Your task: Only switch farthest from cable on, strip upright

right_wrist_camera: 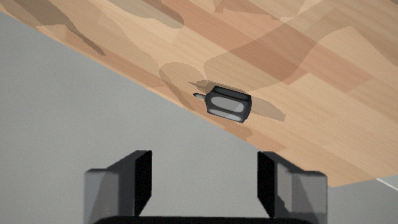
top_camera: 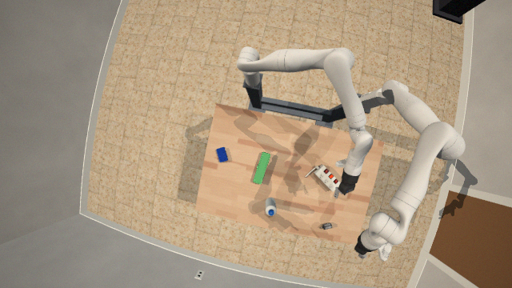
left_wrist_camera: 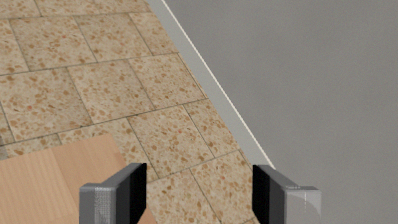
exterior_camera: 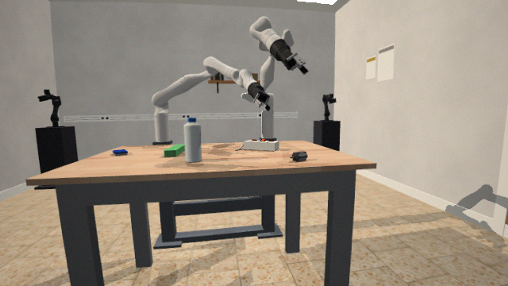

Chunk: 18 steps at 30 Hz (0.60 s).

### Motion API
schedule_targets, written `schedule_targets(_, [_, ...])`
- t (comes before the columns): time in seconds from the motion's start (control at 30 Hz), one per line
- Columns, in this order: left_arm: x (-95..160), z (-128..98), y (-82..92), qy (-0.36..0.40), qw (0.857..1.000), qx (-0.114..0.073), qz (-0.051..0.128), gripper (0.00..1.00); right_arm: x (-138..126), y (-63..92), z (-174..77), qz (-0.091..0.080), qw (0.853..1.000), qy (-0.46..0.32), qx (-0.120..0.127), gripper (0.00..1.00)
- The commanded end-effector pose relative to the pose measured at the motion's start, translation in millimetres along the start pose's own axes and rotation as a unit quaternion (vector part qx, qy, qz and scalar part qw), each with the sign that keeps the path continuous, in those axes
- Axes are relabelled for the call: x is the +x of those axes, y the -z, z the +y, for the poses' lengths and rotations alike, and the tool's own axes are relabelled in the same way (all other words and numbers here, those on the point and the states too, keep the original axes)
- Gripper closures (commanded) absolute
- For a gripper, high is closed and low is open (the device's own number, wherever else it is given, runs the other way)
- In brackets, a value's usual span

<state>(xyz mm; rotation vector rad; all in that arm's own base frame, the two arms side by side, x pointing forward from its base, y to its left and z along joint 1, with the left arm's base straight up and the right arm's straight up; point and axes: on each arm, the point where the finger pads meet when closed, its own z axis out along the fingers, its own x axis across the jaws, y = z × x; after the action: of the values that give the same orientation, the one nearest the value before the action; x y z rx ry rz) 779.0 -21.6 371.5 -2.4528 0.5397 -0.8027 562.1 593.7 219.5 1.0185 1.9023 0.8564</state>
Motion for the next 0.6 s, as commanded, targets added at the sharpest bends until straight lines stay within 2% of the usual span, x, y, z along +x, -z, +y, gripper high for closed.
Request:
schedule_targets(0.0, [1,-1,1.4,0.001,1.000,0.001,0.001,0.00,-1,2.3,-1,0.001,1.000,0.000,0.004,0.00])
schedule_targets(0.23, [1,-1,1.4,0.001,1.000,0.001,0.001,0.00,0,17.7,-26,0.008,0.999,0.007,0.042,0.00])
schedule_targets(0.3, [1,-1,1.4,0.001,1.000,0.001,0.001,0.00,0,17.7,-26,0.008,0.999,0.007,0.042,0.00])
schedule_targets(0.43, [1,-1,1.4,0.001,1.000,0.001,0.001,0.00,4,36.0,-50,0.019,0.997,0.017,0.079,0.00])
schedule_targets(0.57, [1,-1,1.4,0.001,1.000,0.001,0.001,0.00,11,63.9,-81,0.040,0.991,0.034,0.127,0.00])
